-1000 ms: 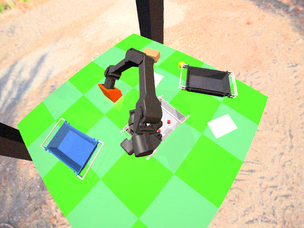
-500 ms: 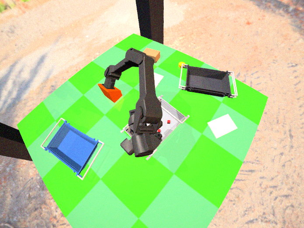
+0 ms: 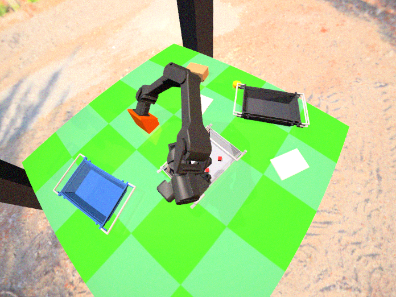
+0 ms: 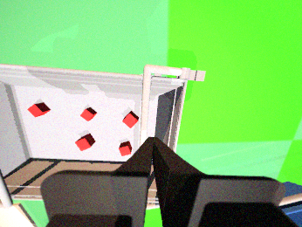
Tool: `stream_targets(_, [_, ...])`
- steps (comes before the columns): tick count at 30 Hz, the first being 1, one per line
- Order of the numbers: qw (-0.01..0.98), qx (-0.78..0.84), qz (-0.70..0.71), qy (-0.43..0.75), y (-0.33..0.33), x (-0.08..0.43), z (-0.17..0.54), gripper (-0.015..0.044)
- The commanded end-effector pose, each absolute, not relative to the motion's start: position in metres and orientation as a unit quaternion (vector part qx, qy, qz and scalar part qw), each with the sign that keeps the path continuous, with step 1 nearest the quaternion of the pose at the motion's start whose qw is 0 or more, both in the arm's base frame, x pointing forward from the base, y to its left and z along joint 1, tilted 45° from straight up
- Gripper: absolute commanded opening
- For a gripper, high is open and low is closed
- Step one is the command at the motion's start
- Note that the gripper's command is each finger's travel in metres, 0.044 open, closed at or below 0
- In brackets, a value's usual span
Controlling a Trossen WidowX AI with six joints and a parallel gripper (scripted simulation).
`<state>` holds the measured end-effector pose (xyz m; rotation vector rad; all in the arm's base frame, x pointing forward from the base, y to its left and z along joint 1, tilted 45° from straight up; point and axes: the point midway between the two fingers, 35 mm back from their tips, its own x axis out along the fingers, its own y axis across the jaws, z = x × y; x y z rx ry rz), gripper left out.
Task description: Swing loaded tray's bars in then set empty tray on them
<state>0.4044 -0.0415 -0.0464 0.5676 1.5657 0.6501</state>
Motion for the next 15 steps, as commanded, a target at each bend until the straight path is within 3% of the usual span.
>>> stream_targets(1, [0.626, 0.247, 0.283, 0.683, -0.0414, 0.4044, -0.0464, 0.0])
stream_targets(10, [0.626, 0.247, 0.283, 0.683, -0.0414, 0.4044, -0.0464, 0.0])
stream_targets(15, [0.626, 0.247, 0.283, 0.683, -0.0414, 0.4044, -0.0464, 0.0131])
